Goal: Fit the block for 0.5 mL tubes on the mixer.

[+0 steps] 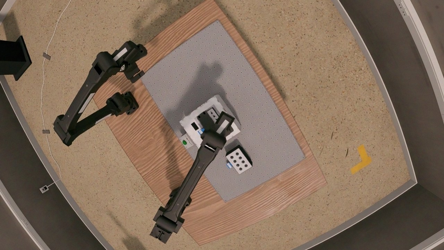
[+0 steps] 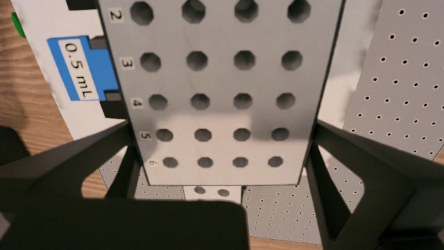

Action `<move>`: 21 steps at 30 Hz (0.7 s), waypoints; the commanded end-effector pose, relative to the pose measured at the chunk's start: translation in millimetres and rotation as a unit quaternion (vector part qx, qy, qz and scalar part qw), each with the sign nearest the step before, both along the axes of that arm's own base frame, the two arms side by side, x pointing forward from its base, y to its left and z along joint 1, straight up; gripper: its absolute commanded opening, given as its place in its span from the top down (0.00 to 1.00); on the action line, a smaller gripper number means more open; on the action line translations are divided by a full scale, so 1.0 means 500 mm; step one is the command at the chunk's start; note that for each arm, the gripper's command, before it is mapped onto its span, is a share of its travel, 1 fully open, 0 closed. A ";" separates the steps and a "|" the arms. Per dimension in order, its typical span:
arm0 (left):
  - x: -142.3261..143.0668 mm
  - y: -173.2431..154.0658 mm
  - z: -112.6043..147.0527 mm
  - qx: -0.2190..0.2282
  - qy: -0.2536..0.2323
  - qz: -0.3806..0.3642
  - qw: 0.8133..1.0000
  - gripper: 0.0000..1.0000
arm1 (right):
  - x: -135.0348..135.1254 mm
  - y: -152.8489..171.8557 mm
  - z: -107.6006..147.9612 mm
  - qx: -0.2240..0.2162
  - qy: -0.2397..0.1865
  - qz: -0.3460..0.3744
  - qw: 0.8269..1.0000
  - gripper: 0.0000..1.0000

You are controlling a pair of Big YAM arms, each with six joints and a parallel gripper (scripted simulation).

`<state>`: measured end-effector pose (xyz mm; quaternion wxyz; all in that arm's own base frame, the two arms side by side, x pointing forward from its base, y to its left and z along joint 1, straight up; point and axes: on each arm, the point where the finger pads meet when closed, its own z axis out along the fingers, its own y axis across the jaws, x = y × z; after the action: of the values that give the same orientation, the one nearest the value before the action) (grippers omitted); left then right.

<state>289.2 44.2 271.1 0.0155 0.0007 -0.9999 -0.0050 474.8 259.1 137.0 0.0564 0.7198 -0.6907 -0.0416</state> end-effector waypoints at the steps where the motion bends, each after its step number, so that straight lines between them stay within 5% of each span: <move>1: 0.011 -0.007 0.005 0.000 -0.003 -0.003 1.000 0.00 | 0.052 0.002 0.061 0.016 -0.051 -0.018 0.998 1.00; 21: 0.033 -0.005 0.038 0.003 -0.026 -0.003 1.000 0.00 | 0.053 -0.001 0.064 0.014 -0.066 -0.022 0.998 1.00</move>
<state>289.2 44.2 271.1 0.0155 0.0007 -0.9999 -0.0050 475.1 259.6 136.7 0.0559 0.7198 -0.6908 -0.0380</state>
